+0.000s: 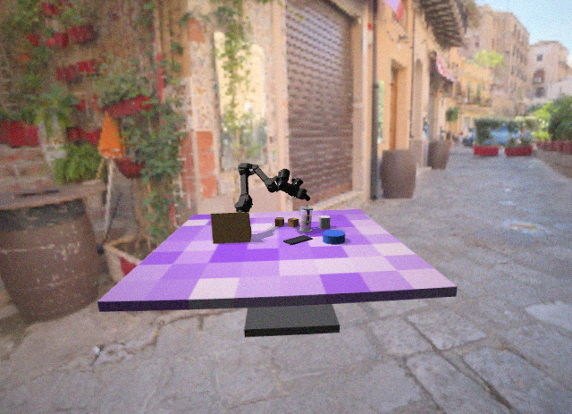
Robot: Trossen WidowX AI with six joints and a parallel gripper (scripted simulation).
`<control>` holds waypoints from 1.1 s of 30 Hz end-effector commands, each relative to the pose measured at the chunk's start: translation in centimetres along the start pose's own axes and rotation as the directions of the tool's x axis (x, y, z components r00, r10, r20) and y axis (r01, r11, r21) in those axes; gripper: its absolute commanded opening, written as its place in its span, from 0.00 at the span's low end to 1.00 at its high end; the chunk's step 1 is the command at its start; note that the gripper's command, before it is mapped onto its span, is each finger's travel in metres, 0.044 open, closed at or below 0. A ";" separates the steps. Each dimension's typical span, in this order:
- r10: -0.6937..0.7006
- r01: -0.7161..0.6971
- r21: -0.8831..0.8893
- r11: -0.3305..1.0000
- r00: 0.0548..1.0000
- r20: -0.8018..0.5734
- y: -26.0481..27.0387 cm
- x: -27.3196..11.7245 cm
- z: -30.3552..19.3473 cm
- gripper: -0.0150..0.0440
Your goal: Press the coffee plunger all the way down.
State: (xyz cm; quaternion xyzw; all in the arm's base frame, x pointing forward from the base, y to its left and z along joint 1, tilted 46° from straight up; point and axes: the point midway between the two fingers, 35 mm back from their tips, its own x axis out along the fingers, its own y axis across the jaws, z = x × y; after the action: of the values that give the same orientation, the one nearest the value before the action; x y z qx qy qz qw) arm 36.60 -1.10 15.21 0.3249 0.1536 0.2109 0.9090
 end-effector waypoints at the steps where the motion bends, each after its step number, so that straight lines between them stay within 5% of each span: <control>1: -0.001 0.002 0.031 1.000 0.999 -0.036 -0.1 0.6 -2.1 0.46; 33: 0.002 -0.001 0.032 0.999 0.999 -0.033 -0.2 2.0 -2.5 0.46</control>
State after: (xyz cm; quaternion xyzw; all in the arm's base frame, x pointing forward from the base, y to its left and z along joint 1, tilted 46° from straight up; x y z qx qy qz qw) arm 37.34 0.69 13.37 0.3333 0.1639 0.2096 0.9045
